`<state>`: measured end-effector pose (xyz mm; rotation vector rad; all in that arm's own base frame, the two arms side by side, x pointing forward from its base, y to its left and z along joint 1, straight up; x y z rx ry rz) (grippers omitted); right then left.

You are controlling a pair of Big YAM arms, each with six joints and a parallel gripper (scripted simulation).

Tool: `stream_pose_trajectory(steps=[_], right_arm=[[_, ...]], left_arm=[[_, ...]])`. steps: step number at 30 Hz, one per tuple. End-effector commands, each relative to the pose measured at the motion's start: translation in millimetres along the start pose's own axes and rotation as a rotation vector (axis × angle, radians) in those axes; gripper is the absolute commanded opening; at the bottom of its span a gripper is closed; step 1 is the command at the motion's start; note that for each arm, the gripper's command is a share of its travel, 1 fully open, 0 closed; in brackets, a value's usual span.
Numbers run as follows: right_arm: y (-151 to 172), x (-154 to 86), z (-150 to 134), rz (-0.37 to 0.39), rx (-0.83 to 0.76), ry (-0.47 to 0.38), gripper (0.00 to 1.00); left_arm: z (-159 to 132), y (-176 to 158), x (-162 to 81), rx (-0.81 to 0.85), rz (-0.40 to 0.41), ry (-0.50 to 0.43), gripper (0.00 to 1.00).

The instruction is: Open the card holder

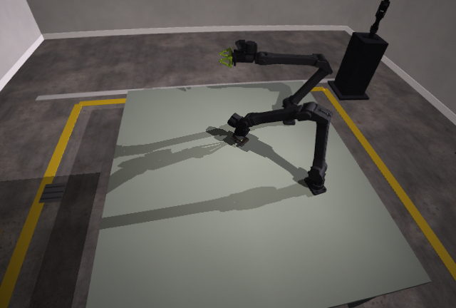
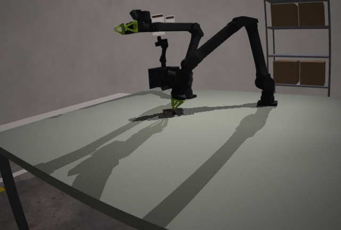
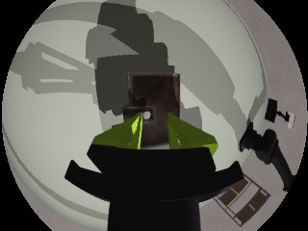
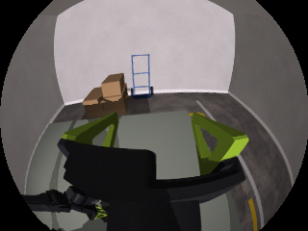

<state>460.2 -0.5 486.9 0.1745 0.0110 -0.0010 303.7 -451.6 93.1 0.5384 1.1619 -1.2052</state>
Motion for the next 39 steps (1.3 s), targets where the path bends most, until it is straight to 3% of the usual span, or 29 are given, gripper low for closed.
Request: stream_pose_trajectory(steps=[1, 10, 15, 16, 19, 21, 23, 24, 30, 34, 39], right_arm=[[4, -1, 20, 0.007, 0.0, -0.04, 1.0], [4, -1, 20, 0.007, 0.0, -0.04, 1.0], [4, -1, 20, 0.007, 0.0, -0.04, 1.0], [4, -1, 20, 0.007, 0.0, -0.04, 1.0], [4, -1, 20, 0.007, 0.0, -0.04, 1.0], [4, -1, 20, 0.007, 0.0, -0.04, 1.0], [4, -1, 20, 0.007, 0.0, -0.04, 1.0], [4, -1, 20, 0.007, 0.0, -0.04, 1.0], [4, -1, 20, 0.007, 0.0, -0.04, 1.0], [4, -1, 20, 0.007, 0.0, -0.04, 1.0], [4, -1, 20, 0.007, 0.0, -0.04, 1.0]], left_arm=[[9, 2, -21, 0.008, 0.009, -0.029, 0.34], [30, 0, -60, 0.03, 0.014, -0.073, 0.34], [25, 2, -66, 0.024, 0.01, -0.057, 0.34], [28, 1, -73, 0.02, 0.021, -0.089, 0.34], [28, 4, -70, 0.016, 0.026, -0.096, 0.34], [12, 12, -44, -0.013, 0.019, -0.046, 0.34], [8, 15, -45, -0.022, 0.024, -0.046, 0.34], [21, 12, -74, -0.006, 0.045, -0.11, 0.34], [23, 40, -105, -0.039, 0.108, -0.191, 0.34], [24, 70, -142, -0.072, 0.187, -0.286, 0.34], [16, 91, -153, -0.101, 0.237, -0.322, 0.34]])
Point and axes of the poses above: on each arm, the point where the finger pads meet when closed, its own x axis out along the fingers, its own y axis across the jaws, z = x × y, the point moved 6 cm from there along -x, back along the fingers, and after that the axes turned 10 degrees about x, right-handed, at the moved point
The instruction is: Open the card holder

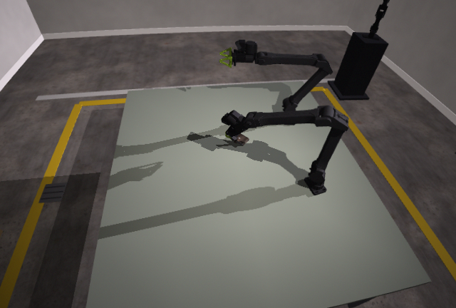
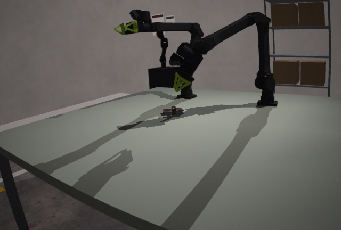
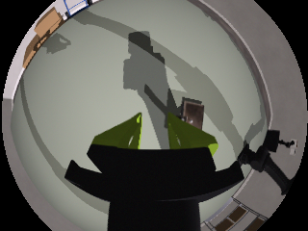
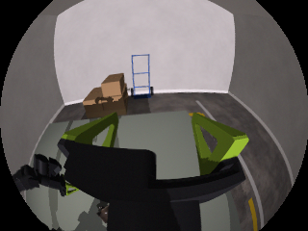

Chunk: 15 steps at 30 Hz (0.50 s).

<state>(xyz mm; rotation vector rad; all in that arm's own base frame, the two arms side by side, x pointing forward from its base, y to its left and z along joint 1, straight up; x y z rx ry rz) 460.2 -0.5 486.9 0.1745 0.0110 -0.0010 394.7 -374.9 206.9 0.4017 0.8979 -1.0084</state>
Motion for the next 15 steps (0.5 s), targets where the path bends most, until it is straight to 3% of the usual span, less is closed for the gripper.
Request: stream_pose_trajectory(steps=[1, 6, 12, 15], right_arm=[[4, -1, 20, 0.007, 0.0, -0.04, 1.0], [4, -1, 20, 0.007, 0.0, -0.04, 1.0], [4, -1, 20, 0.007, 0.0, -0.04, 1.0], [4, -1, 20, 0.007, 0.0, -0.04, 1.0]], left_arm=[[11, 19, -23, -0.018, 0.056, -0.085, 0.34], [28, 67, -78, -0.058, 0.19, -0.227, 0.34], [23, 115, -136, -0.109, 0.342, -0.349, 0.34], [24, 124, -139, -0.117, 0.361, -0.361, 0.34]])
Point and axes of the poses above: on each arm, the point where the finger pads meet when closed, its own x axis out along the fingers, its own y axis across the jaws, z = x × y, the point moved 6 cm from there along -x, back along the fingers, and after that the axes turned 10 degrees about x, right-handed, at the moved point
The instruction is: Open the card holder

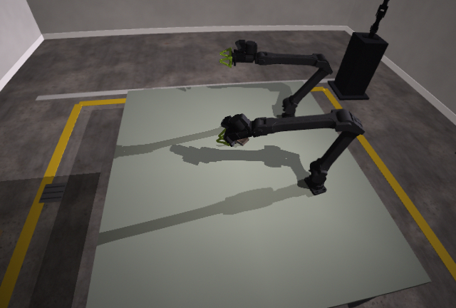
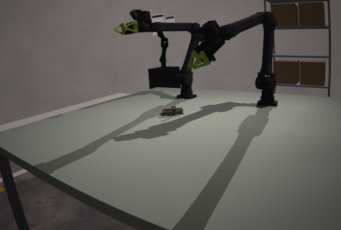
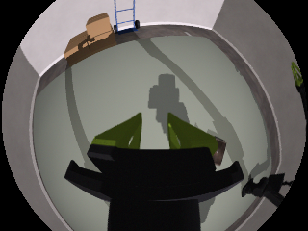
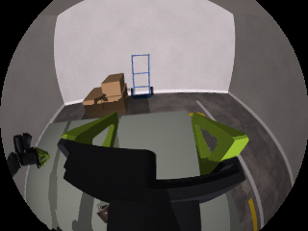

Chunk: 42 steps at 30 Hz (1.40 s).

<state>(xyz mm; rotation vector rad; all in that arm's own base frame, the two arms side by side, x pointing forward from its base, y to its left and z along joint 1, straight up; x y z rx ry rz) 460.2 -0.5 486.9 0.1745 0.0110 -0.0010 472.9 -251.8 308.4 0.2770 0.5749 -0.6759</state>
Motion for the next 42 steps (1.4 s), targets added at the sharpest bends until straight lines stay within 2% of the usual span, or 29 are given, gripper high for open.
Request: stream_pose_trajectory(steps=[1, 7, 9, 14, 16, 18, 21, 24, 29, 33, 34, 35, 37, 39, 40, 41, 42], right_arm=[[4, -1, 20, 0.007, 0.0, -0.04, 1.0], [4, -1, 20, 0.007, 0.0, -0.04, 1.0], [4, -1, 20, 0.007, 0.0, -0.04, 1.0], [4, -1, 20, 0.007, 0.0, -0.04, 1.0], [4, -1, 20, 0.007, 0.0, -0.04, 1.0], [4, -1, 20, 0.007, 0.0, -0.04, 1.0], [4, -1, 20, 0.007, 0.0, -0.04, 1.0], [4, -1, 20, 0.007, 0.0, -0.04, 1.0], [4, -1, 20, 0.007, 0.0, -0.04, 1.0], [4, -1, 20, 0.007, 0.0, -0.04, 1.0], [4, -1, 20, 0.007, 0.0, -0.04, 1.0], [4, -1, 20, 0.007, 0.0, -0.04, 1.0], [4, -1, 20, 0.007, 0.0, -0.04, 1.0], [4, -1, 20, 0.007, 0.0, -0.04, 1.0], [4, -1, 20, 0.007, 0.0, -0.04, 1.0], [4, -1, 20, 0.007, 0.0, -0.04, 0.36], [4, -1, 20, 0.007, 0.0, -0.04, 0.36]], left_arm=[[7, 15, -5, -0.016, 0.04, -0.051, 0.34], [45, 76, -74, -0.046, 0.222, -0.231, 0.34], [39, 92, -88, -0.061, 0.273, -0.254, 0.34], [45, 130, -138, -0.084, 0.414, -0.354, 0.34], [45, 130, -138, -0.084, 0.414, -0.354, 0.34], [39, 146, -146, -0.096, 0.462, -0.366, 0.34], [48, 163, -193, -0.1, 0.562, -0.452, 0.34], [54, 177, -226, -0.103, 0.643, -0.516, 0.34], [44, 189, -247, -0.114, 0.717, -0.542, 0.34], [38, 193, -242, -0.122, 0.722, -0.527, 0.34], [34, 192, -226, -0.121, 0.695, -0.489, 0.34], [31, 192, -226, -0.117, 0.7, -0.469, 0.34], [65, 191, -276, -0.091, 0.753, -0.574, 0.34], [72, 190, -281, -0.079, 0.758, -0.6, 0.34], [69, 194, -273, -0.084, 0.753, -0.586, 0.34], [68, 197, -264, -0.085, 0.746, -0.574, 0.34], [63, 196, -258, -0.088, 0.739, -0.562, 0.34]])
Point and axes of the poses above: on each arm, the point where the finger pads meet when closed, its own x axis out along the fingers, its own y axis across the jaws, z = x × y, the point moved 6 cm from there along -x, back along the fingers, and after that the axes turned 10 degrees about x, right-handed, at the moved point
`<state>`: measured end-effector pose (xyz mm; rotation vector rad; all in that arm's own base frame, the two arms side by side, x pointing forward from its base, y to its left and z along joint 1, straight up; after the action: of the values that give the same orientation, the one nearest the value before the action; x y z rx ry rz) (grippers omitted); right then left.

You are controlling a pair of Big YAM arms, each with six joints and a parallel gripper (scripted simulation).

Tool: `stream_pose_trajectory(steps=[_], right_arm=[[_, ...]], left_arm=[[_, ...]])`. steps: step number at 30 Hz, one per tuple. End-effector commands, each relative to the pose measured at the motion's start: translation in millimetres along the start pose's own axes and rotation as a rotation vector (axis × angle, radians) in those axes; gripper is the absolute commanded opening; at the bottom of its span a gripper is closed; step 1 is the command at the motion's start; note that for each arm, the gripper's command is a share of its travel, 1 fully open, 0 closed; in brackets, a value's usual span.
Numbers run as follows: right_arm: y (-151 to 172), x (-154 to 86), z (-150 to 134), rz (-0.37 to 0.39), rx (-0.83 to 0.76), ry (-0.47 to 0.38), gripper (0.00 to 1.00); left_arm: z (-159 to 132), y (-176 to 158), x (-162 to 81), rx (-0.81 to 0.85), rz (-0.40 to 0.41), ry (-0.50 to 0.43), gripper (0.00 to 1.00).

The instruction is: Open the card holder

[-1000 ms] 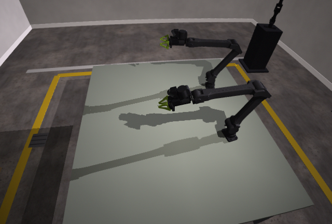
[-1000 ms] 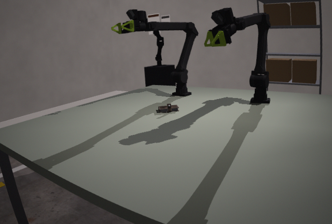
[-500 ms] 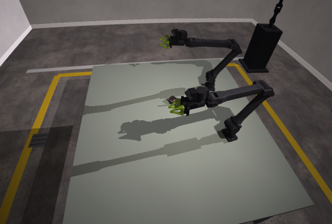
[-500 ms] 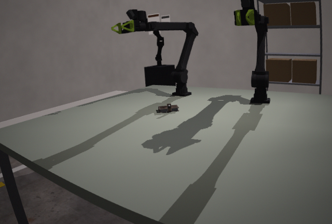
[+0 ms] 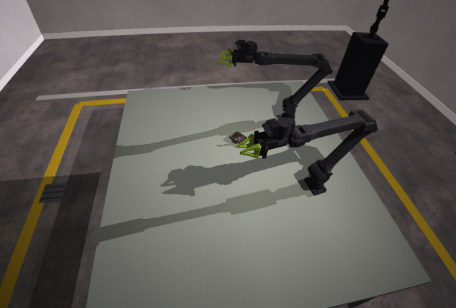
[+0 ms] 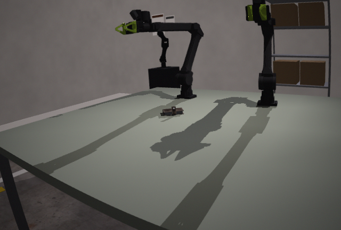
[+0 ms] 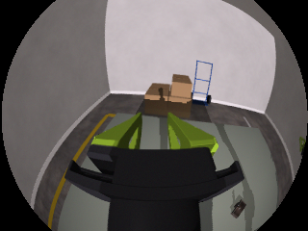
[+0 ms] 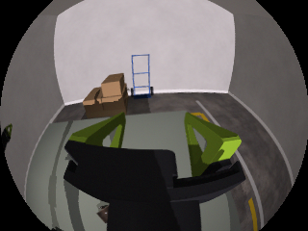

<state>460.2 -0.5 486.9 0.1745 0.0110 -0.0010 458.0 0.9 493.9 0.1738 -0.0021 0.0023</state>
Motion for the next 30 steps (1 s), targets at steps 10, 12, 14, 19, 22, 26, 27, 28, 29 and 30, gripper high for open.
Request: stream_pose_trajectory(steps=[10, 12, 14, 19, 22, 26, 27, 28, 29, 30], right_arm=[[3.6, -0.6, 20.3, 0.007, 0.0, -0.04, 0.36], [3.6, -0.6, 20.3, 0.007, 0.0, -0.04, 0.36], [3.6, -0.6, 20.3, 0.007, 0.0, -0.04, 0.36], [3.6, -0.6, 20.3, 0.007, 0.0, -0.04, 0.36], [3.6, -0.6, 20.3, 0.007, 0.0, -0.04, 0.36], [3.6, -0.6, 20.3, 0.007, 0.0, -0.04, 0.36], [3.6, -0.6, 20.3, 0.007, 0.0, -0.04, 0.36], [3.6, -0.6, 20.3, 0.007, 0.0, -0.04, 0.36], [3.6, -0.6, 20.3, 0.007, 0.0, -0.04, 0.36], [3.6, -0.6, 20.3, 0.007, 0.0, -0.04, 0.36]], left_arm=[[19.0, 2.0, 7.0, 0.009, 0.007, -0.044, 0.34], [19.1, 1.0, 7.2, 0.01, 0.006, -0.046, 0.34], [17.2, -0.3, 7.4, 0.01, 0.002, -0.038, 0.34], [16.6, -1.0, 7.7, 0.01, 0.001, -0.038, 0.36], [16.3, -1.0, 7.7, 0.01, 0.001, -0.039, 0.36], [16.2, -1.2, 7.7, 0.01, 0.001, -0.039, 0.36], [16.1, -1.7, 7.6, 0.01, 0.0, -0.04, 0.36], [16.0, -1.8, 7.6, 0.01, 0.0, -0.04, 0.36], [15.9, -1.6, 7.6, 0.01, 0.001, -0.04, 0.36], [15.8, -1.3, 7.6, 0.01, 0.001, -0.04, 0.36]])
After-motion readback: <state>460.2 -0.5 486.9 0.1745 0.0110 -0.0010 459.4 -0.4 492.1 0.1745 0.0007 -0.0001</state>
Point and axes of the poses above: on each arm, the point where the finger pads meet when closed, its own x axis out along the fingers, its own y axis across the jaws, z = x × y, the point moved 6 cm from there along -x, back along the fingers, and after that the axes turned 10 degrees about x, right-handed, at the moved point
